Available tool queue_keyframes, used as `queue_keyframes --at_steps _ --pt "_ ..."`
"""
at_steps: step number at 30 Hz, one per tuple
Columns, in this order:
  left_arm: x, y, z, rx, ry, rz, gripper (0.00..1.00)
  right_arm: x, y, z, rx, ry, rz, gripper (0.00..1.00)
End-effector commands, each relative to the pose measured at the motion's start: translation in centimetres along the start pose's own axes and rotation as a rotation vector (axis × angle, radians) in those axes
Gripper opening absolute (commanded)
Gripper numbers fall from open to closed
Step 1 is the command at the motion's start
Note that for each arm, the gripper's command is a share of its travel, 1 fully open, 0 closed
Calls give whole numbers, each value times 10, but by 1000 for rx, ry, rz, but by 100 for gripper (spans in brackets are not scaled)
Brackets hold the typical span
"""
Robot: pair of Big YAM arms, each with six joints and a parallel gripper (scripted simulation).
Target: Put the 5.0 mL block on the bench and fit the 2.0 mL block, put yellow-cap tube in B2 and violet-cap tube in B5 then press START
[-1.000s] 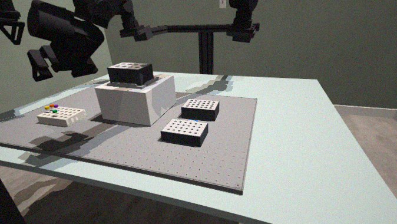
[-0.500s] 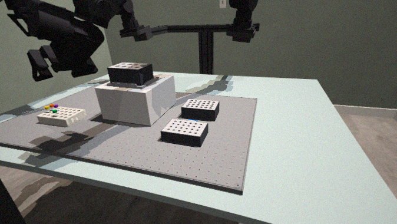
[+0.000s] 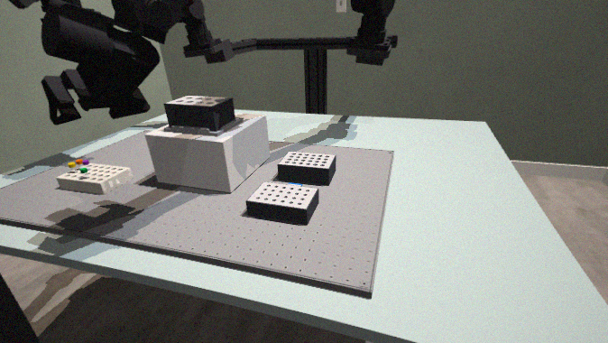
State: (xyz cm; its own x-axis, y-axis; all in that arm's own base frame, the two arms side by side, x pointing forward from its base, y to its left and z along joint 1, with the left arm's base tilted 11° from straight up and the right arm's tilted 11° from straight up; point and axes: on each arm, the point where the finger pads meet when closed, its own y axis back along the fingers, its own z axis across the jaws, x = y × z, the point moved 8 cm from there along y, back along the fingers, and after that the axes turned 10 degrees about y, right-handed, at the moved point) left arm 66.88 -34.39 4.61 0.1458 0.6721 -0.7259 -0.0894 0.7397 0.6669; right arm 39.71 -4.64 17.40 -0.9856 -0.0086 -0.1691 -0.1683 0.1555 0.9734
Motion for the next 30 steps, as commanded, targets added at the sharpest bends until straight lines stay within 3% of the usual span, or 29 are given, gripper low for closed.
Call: queue_keyframes --at_steps 1,24,30 --pt "-39 26 29 -66 -73 -40 100 8 11 2 -7 79 -42 100" --pt "-38 25 29 -65 -72 -40 100 108 2 21 -58 274 -38 100" --pt "-38 25 29 -65 -72 -40 100 109 -1 22 -54 251 -32 100"
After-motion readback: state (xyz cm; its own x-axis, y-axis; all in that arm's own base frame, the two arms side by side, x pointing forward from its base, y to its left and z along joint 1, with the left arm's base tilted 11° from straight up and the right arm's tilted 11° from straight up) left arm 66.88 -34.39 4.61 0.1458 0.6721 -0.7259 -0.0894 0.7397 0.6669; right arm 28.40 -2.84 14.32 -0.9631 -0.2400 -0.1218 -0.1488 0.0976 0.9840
